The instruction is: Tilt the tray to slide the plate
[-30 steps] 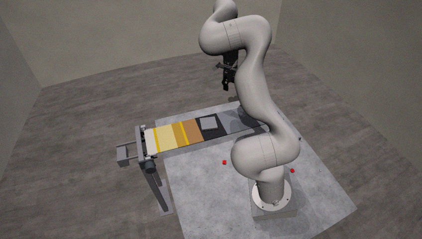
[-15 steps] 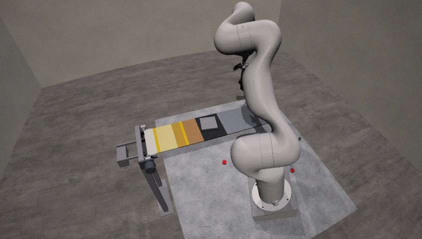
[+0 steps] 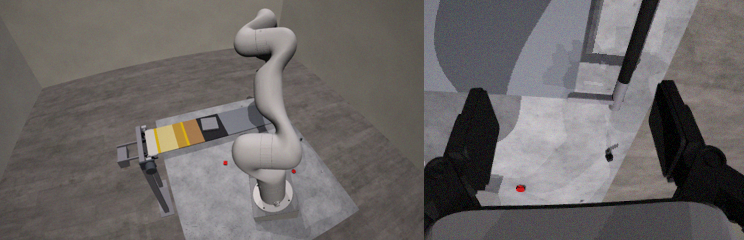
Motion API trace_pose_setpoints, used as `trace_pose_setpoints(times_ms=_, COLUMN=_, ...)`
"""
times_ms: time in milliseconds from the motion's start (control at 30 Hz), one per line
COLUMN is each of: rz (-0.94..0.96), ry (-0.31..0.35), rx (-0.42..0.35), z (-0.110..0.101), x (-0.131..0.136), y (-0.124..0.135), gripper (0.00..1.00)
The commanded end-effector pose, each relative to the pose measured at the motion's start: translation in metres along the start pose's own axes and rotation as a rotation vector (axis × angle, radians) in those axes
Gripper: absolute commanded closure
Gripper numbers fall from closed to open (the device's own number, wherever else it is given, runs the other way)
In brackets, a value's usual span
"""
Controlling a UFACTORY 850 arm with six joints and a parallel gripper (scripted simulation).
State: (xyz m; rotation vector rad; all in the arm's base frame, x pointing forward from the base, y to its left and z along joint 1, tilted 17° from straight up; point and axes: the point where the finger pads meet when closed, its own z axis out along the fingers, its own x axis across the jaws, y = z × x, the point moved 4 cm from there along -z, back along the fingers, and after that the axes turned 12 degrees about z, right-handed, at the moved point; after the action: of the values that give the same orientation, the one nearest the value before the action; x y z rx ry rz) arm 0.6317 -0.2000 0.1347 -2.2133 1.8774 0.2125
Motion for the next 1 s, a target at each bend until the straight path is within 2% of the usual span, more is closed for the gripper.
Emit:
trace_pose_setpoints(times_ms=0, rz=0.088, ry=-0.008, rx=0.001, z=0.013, x=0.047, y=0.018, gripper=0.0)
trace_pose_setpoints(times_ms=133, rz=0.155, ry=-0.016, rx=0.002, z=0.023, x=0.08, y=0.035, gripper=0.0)
trace_pose_setpoints(times_ms=200, rz=0.166, ry=-0.017, rx=0.002, z=0.025, x=0.086, y=0.039, gripper=0.0)
trace_pose_setpoints(times_ms=967, rz=0.166, ry=-0.017, rx=0.002, z=0.025, x=0.086, y=0.039, gripper=0.0)
